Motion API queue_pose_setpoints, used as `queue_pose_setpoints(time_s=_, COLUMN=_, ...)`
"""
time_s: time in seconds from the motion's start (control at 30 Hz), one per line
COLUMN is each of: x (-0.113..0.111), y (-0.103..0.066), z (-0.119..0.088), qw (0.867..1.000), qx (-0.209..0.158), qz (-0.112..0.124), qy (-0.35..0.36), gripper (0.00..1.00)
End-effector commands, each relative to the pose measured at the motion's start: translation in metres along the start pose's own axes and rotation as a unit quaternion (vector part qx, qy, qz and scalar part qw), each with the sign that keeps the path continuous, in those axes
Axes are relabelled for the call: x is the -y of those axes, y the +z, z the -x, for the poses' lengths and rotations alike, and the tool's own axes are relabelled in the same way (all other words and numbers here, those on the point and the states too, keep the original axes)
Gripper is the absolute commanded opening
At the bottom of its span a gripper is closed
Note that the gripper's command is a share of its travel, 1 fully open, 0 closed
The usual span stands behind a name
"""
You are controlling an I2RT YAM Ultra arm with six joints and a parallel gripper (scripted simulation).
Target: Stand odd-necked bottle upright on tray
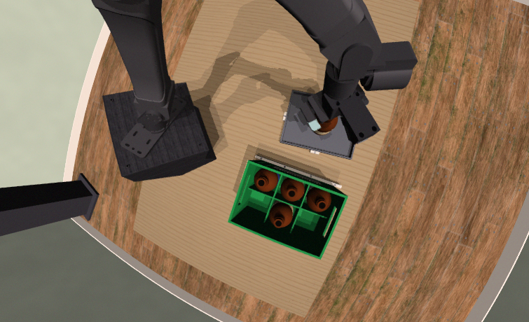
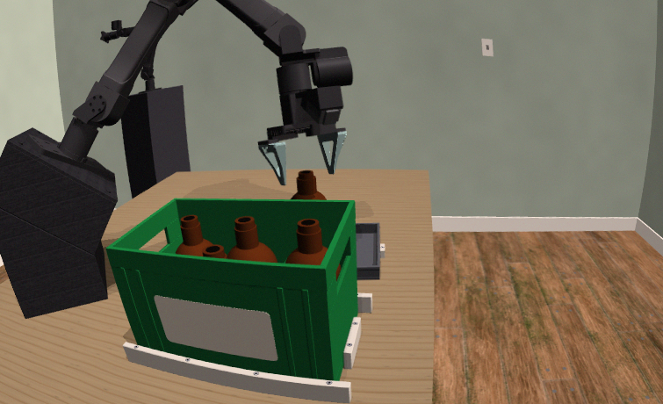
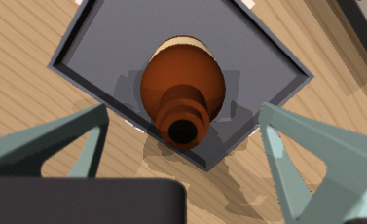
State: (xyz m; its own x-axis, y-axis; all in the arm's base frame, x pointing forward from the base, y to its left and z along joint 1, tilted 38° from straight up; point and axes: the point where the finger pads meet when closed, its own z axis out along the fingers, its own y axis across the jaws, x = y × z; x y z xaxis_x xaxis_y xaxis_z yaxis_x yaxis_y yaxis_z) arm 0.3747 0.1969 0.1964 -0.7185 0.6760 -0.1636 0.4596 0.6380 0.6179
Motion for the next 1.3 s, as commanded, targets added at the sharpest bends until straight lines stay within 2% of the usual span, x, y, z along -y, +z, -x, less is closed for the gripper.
queue_pose_setpoints(time_s=0.0, x=-0.01, y=-0.021, z=0.011, qw=1.0, qx=0.02, qz=0.017, qy=0.002, gripper=1.0)
queue_pose_setpoints(time_s=0.47, x=-0.01, y=-0.041, z=0.012, qw=1.0, qx=0.015, qz=0.019, qy=0.0, gripper=1.0)
queue_pose_setpoints(time_s=0.97, x=-0.009, y=-0.074, z=0.017, qw=1.0, qx=0.015, qz=0.019, qy=-0.001, gripper=1.0)
queue_pose_setpoints(time_s=1.27, x=-0.008, y=-0.085, z=0.018, qw=1.0, qx=0.016, qz=0.018, qy=-0.001, gripper=1.0)
